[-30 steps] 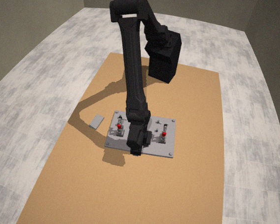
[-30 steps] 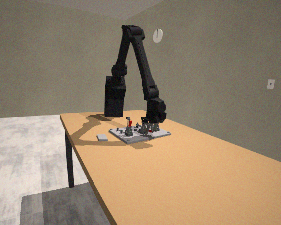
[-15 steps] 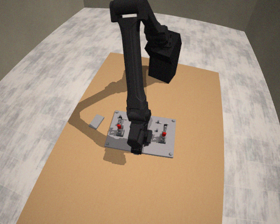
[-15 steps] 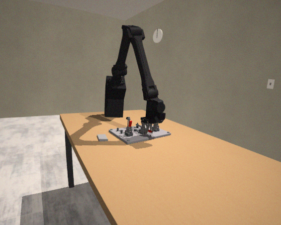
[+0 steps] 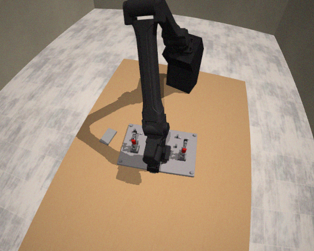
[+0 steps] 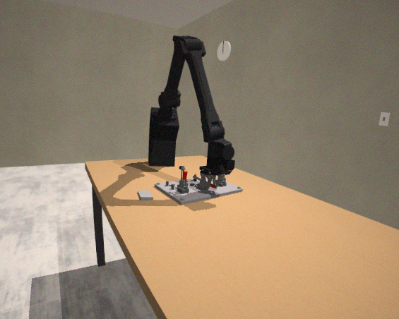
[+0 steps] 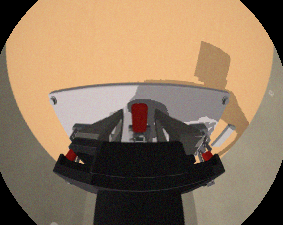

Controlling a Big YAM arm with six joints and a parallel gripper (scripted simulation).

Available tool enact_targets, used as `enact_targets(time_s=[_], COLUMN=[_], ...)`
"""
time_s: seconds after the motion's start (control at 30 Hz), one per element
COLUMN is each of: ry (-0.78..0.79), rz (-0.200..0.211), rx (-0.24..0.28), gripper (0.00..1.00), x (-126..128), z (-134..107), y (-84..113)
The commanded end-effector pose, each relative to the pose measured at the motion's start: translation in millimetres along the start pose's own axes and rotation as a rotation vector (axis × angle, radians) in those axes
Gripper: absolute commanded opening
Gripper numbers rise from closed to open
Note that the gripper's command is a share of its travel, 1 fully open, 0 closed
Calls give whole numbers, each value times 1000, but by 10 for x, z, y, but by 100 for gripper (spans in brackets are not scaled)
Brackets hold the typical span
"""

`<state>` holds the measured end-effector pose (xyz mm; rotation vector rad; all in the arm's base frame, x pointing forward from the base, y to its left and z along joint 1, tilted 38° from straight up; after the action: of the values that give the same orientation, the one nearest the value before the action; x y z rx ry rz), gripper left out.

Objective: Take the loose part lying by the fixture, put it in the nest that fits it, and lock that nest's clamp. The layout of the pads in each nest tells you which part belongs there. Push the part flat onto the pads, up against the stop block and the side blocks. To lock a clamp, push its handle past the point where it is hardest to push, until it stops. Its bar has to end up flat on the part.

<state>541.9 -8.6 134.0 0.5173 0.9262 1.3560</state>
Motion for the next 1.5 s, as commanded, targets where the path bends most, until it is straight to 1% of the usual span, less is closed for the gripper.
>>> enact_targets(time_s=[0.0, 0.9, 1.23, 1.47], ry=[6, 6, 5, 4], rz=[1, 1, -1, -1], rx=[9, 9, 3, 0], gripper=[45, 45, 45, 45], x=[0, -2, -37, -43], z=[-73, -67, 59, 80], y=[-87, -85, -30, -22])
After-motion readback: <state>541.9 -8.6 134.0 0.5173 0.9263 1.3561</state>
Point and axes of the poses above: the point where the finger pads meet when closed, its own y axis back along the fingers, its own x axis across the jaws, z = x × y, the point moved 6 cm from there along y, back along the fingers, and after that the axes turned 4 degrees about y, right-handed, at the moved point
